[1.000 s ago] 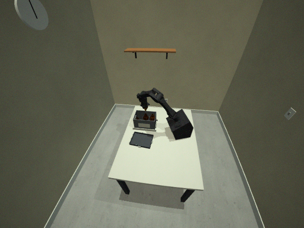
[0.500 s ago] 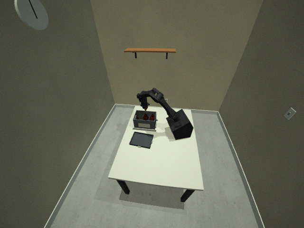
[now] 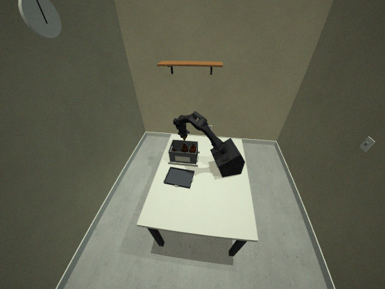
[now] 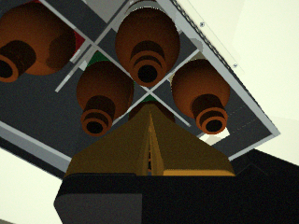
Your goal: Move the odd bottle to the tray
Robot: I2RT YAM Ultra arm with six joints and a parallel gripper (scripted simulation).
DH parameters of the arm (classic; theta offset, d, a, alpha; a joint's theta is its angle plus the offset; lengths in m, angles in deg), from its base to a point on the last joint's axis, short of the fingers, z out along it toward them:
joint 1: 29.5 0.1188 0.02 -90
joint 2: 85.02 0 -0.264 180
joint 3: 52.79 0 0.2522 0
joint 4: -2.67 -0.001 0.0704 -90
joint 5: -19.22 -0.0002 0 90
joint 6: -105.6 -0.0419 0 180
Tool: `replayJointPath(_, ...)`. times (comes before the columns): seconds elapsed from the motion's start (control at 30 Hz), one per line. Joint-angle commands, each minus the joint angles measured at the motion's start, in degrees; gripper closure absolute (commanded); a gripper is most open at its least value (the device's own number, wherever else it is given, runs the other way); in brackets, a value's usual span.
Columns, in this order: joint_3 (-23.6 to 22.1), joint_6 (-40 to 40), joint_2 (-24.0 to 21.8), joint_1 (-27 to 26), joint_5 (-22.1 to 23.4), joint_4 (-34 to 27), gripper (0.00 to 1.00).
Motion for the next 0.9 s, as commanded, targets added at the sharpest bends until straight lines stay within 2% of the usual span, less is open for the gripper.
replayJointPath(0.0, 2.2, 0.2, -2.2, -1.2, 0.2, -0.2, 1.0)
replayJointPath(0.13, 2.1, -0.3, -2.4, -1.0, 0.1, 0.0, 1.0)
replayJointPath(0.17, 1.4, -1.2, -3.1, 0.9, -0.5, 1.0, 1.0)
replayJointPath(0.23, -3.7, -4.7, -6.2, 4.7, -1.6, 1.6, 1.0)
replayJointPath(0.4, -8.9, -11.5, -12.3, 11.6, -3.8, 3.2, 1.0)
replayJointPath(0.6, -10.0, -13.5, -13.8, 13.3, -5.1, 3.8, 1.0)
replayJointPath(0.63, -9.8, -13.5, -13.9, 12.2, -5.2, 3.8, 0.39)
replayJointPath(0.87, -9.3, -13.6, -13.9, 12.2, -5.3, 3.9, 0.39)
